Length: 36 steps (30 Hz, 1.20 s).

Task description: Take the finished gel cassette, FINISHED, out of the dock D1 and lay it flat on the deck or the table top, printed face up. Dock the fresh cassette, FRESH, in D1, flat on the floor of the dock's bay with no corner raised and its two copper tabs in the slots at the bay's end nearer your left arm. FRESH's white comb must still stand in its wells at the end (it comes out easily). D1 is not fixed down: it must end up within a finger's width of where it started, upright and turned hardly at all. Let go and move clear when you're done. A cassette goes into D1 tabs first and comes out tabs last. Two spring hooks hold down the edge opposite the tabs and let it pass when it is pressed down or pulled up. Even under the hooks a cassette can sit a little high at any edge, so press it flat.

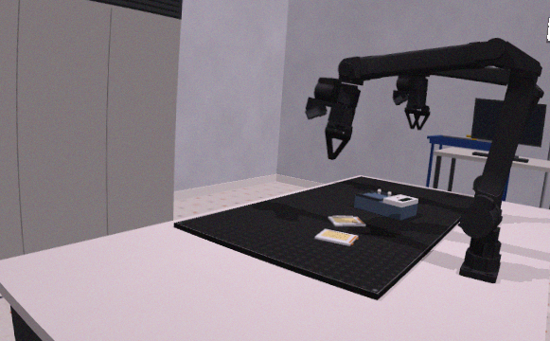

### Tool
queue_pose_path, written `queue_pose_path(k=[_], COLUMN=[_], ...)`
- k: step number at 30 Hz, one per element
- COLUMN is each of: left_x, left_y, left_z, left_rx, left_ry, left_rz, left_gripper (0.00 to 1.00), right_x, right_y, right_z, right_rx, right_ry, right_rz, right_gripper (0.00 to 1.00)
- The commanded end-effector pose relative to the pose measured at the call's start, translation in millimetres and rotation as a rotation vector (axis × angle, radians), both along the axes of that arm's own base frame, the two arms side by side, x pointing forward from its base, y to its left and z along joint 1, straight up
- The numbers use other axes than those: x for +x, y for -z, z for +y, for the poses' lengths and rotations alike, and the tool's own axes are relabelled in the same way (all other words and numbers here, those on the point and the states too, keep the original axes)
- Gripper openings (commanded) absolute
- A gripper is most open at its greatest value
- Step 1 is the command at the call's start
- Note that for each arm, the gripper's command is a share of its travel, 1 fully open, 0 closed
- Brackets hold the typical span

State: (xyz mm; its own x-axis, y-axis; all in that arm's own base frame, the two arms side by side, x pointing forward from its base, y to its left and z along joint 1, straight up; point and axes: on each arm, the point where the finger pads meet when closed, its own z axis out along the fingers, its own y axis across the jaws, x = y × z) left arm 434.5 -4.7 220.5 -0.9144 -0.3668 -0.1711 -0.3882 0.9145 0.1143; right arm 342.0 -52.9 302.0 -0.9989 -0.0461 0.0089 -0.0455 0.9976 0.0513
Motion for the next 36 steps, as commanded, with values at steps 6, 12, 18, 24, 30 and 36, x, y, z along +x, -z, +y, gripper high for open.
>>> queue_pose_path(k=[6, 12, 18, 24, 30, 36], left_x=[11.2, 13.6, 13.2, 12.1, 11.6, 11.6], left_y=[26.6, 49.3, 64.3, 86.6, 97.4, 97.4], left_z=[-25.7, -45.1, -58.4, -78.4, -88.0, -88.0], left_rx=[0.005, 0.006, -0.001, -0.002, -0.002, -0.002], left_ry=[-0.159, -0.231, -0.329, -0.329, -0.329, -0.329], left_rz=[-0.096, -0.142, -0.211, -0.271, -0.271, -0.271], left_gripper=[0.98, 0.98, 0.98, 0.0, 0.0, 0.0], right_x=[13.9, 13.9, 13.9, 13.9, 13.9, 13.9], right_y=[-23.3, -23.3, -23.3, -23.3, -23.3, -23.3], right_z=[-1.7, -1.7, -1.7, -1.7, -1.7, -1.7], right_rx=[-0.005, -0.005, -0.005, -0.005, -0.005, -0.005], right_ry=[-0.013, -0.013, -0.013, -0.013, -0.013, -0.013], right_rz=[-0.042, -0.042, -0.042, -0.042, -0.042, -0.042], right_gripper=[1.0, 1.0, 1.0, 1.0, 1.0, 1.0])
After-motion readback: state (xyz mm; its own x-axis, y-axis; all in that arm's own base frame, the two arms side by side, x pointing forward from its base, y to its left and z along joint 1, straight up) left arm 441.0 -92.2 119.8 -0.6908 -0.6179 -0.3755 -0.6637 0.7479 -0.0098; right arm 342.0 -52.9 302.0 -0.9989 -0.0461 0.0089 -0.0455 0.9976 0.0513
